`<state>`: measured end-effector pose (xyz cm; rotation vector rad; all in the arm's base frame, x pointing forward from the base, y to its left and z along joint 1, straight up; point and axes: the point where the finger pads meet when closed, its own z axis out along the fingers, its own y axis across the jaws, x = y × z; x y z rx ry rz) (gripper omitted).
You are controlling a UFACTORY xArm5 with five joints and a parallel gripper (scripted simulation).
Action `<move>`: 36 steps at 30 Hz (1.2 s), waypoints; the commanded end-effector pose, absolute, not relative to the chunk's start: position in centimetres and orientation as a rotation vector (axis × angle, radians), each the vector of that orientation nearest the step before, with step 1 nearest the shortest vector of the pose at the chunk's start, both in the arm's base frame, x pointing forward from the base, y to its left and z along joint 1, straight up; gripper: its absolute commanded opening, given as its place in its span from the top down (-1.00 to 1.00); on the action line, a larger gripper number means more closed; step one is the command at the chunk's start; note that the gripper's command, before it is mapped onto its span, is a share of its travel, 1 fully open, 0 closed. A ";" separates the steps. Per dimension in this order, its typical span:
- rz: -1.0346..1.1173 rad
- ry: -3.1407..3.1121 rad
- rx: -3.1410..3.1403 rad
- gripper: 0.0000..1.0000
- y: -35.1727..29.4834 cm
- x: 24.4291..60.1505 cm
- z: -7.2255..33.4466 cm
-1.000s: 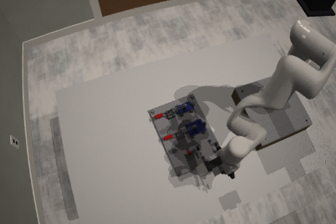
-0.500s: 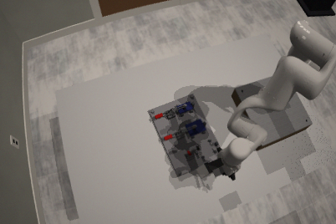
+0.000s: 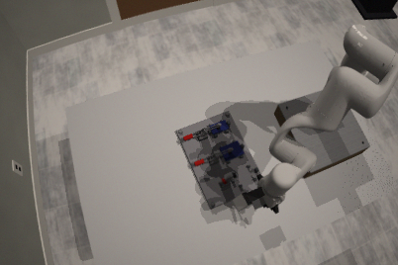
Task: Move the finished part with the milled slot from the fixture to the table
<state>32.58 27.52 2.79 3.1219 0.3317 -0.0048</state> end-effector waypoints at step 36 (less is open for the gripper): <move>0.000 0.332 3.124 1.00 27.6 32.7 -2.4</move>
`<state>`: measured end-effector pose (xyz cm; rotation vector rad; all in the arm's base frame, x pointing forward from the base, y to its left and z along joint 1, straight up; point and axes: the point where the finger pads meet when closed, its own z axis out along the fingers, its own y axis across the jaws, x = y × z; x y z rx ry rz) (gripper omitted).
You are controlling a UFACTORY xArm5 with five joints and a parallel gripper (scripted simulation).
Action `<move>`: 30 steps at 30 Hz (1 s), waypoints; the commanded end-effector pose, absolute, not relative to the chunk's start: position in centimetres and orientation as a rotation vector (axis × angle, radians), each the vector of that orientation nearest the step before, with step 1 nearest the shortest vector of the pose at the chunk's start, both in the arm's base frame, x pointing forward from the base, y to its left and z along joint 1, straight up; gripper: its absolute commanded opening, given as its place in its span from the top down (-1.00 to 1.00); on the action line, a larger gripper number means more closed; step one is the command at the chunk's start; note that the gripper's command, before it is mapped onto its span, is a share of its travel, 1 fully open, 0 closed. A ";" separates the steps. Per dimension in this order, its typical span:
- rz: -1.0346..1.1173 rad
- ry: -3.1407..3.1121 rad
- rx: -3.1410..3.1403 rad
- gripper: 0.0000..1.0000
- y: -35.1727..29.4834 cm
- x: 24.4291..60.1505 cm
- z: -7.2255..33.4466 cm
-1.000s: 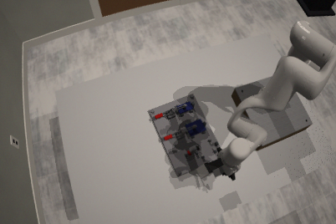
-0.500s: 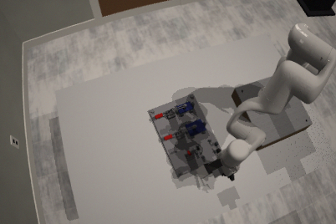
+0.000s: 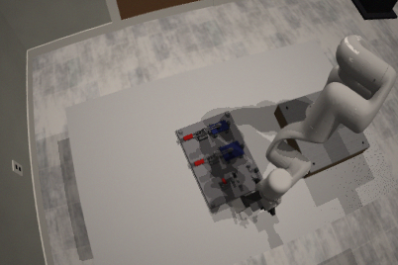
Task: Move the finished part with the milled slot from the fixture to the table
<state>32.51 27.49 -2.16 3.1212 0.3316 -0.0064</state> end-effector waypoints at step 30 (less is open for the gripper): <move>0.000 0.332 3.124 1.00 27.6 32.7 -5.4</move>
